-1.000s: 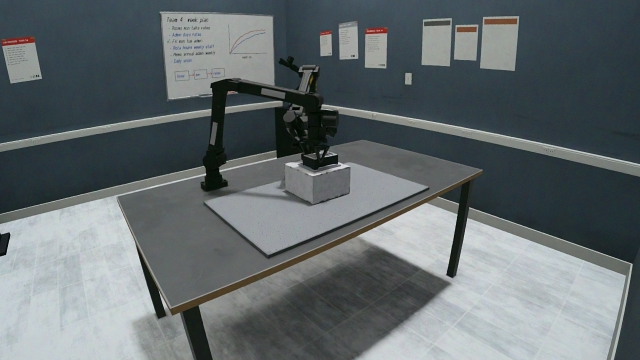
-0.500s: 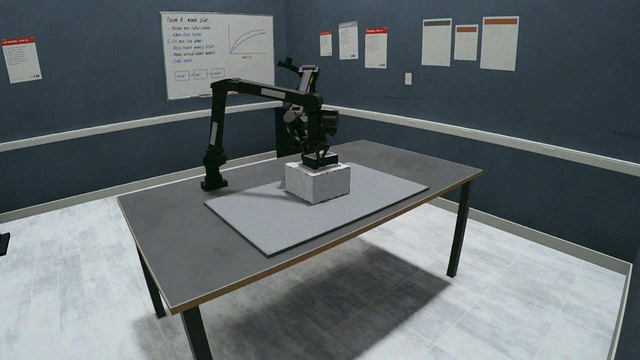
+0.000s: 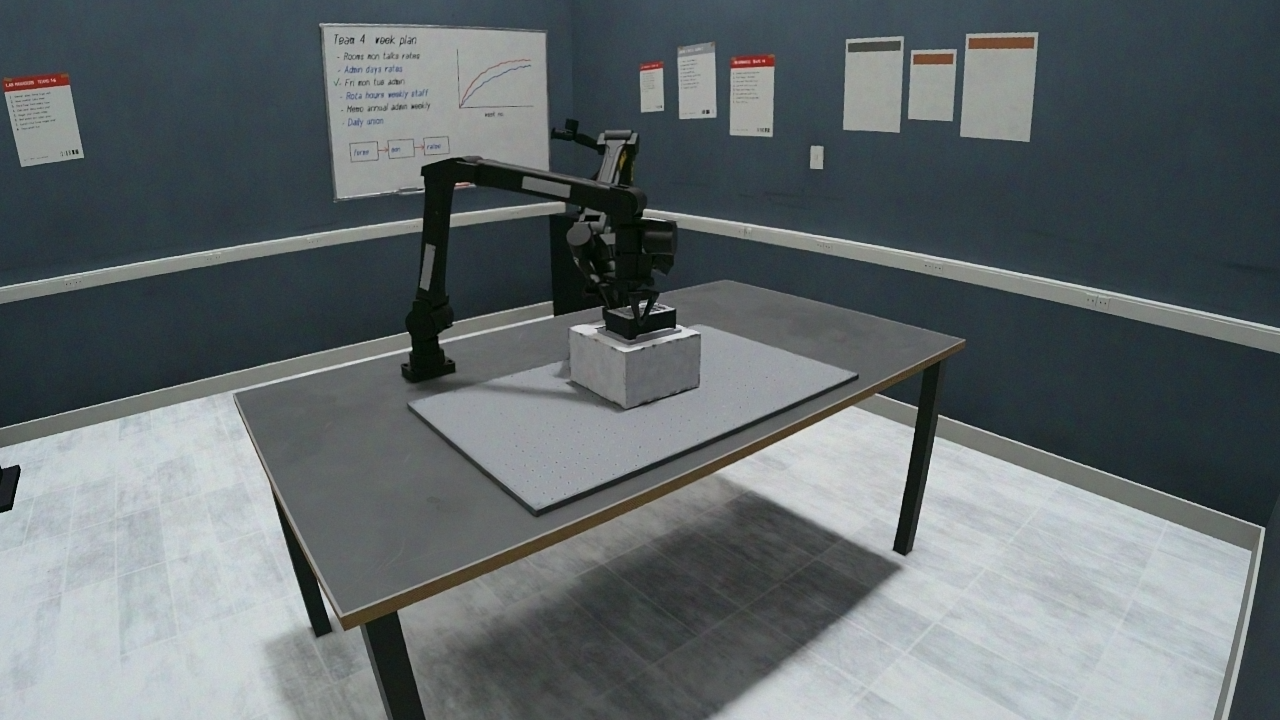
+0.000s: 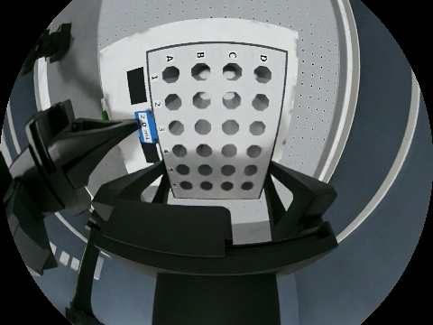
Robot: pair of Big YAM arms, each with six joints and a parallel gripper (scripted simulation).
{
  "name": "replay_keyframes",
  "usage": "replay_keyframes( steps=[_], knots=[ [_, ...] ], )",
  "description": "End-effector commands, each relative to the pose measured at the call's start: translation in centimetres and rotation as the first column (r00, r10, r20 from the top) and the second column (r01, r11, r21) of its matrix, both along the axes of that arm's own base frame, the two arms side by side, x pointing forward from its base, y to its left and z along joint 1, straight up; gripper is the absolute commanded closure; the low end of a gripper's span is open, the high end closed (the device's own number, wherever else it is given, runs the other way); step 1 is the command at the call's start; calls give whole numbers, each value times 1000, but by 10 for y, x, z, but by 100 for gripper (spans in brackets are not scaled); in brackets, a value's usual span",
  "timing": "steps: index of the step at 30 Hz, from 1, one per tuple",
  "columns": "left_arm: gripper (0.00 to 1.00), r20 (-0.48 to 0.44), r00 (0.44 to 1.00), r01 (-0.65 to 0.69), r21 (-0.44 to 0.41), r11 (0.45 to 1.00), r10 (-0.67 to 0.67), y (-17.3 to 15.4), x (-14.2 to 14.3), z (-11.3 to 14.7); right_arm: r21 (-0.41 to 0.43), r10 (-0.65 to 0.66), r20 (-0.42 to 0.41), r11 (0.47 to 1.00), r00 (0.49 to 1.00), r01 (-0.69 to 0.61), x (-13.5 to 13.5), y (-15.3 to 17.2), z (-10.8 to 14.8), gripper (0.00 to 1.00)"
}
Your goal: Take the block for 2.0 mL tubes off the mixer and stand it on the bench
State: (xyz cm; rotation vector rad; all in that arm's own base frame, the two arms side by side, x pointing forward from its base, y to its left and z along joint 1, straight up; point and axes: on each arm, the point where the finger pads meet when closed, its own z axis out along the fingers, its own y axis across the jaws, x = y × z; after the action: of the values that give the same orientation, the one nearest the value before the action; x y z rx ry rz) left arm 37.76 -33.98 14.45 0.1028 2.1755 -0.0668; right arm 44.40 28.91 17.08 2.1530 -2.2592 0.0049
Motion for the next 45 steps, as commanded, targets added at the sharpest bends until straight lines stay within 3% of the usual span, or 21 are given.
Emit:
replay_keyframes(
  steps=[1, 15, 27, 45],
  knots=[
    [100, -26, 1000, 8, 30, 1000, -7, -8, 0, -12, 46, 2, 45, 999, 999, -4, 18, 7, 30, 100],
    [100, -13, 1000, 0, 1, 1000, 0, -16, 6, 2, 31, 10, 0, 999, 1000, -10, 19, 8, 17, 100],
    [100, 11, 1000, 1, -33, 999, -1, -11, 3, 14, 39, -27, 34, 999, 999, 26, 26, 11, 18, 100],
    [100, -23, 1000, 1, 12, 1000, -1, -2, -3, -15, 43, -38, 38, 998, 999, 36, 27, 12, 18, 100]
  ],
)
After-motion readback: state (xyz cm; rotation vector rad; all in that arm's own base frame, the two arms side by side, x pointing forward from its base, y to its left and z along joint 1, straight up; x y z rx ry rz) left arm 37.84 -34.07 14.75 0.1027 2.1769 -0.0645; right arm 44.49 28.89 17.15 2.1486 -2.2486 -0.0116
